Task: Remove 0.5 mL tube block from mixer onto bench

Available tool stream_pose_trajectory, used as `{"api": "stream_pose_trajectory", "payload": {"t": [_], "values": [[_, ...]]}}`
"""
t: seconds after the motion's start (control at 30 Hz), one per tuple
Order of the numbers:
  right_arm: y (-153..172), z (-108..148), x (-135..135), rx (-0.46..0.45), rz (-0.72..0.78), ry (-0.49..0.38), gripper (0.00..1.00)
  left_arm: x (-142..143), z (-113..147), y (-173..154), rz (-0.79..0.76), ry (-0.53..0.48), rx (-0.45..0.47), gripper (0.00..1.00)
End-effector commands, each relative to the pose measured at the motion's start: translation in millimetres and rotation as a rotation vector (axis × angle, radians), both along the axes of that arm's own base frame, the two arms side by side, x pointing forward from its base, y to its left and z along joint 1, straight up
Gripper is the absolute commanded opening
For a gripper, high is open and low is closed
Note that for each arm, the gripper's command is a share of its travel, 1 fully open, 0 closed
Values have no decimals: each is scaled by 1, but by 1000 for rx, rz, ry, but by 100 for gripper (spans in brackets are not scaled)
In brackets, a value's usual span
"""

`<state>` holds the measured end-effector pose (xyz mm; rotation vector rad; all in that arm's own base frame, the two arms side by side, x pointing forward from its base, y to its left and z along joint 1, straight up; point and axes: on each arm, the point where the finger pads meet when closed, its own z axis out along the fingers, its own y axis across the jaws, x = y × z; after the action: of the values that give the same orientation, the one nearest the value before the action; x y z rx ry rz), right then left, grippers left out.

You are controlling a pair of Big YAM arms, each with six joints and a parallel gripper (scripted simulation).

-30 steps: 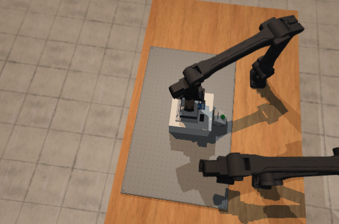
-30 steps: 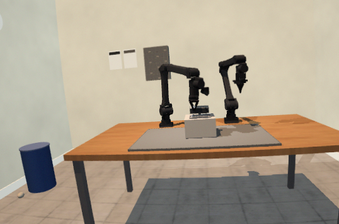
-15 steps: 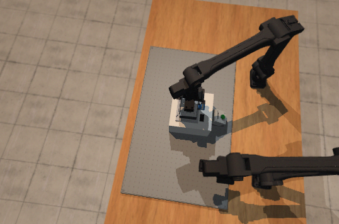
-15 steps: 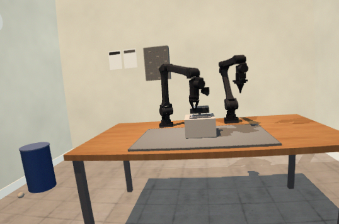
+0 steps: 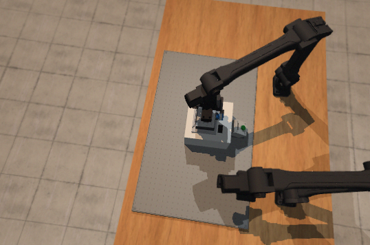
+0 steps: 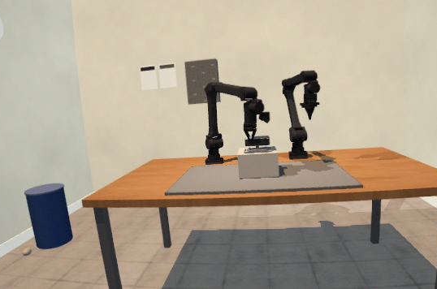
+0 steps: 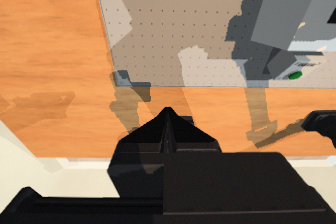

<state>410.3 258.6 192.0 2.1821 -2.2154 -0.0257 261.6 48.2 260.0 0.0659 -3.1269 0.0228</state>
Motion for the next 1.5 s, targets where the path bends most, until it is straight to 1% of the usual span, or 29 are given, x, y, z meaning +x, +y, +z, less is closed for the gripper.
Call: {"api": "stream_pose_trajectory", "payload": {"t": [0.0,0.1,0.4,0.7,0.87,1.03,1.27,1.47], "values": [[2,52,10,72,-16,-111,0,13,17,7,21,-48,11,0],[1,47,8,67,-15,-104,0,10,12,6,21,-37,9,0],[10,53,4,71,5,-112,0,2,-2,4,21,-1,1,0],[13,42,2,49,11,-77,0,1,-3,4,22,4,0,0],[14,35,7,43,8,-68,0,5,5,5,22,-17,4,0],[11,37,14,51,-5,-84,0,8,9,6,22,-28,7,0],[3,55,20,77,-23,-123,0,12,17,6,22,-47,10,0],[3,61,22,85,-26,-137,0,13,19,7,22,-52,11,0]]}}
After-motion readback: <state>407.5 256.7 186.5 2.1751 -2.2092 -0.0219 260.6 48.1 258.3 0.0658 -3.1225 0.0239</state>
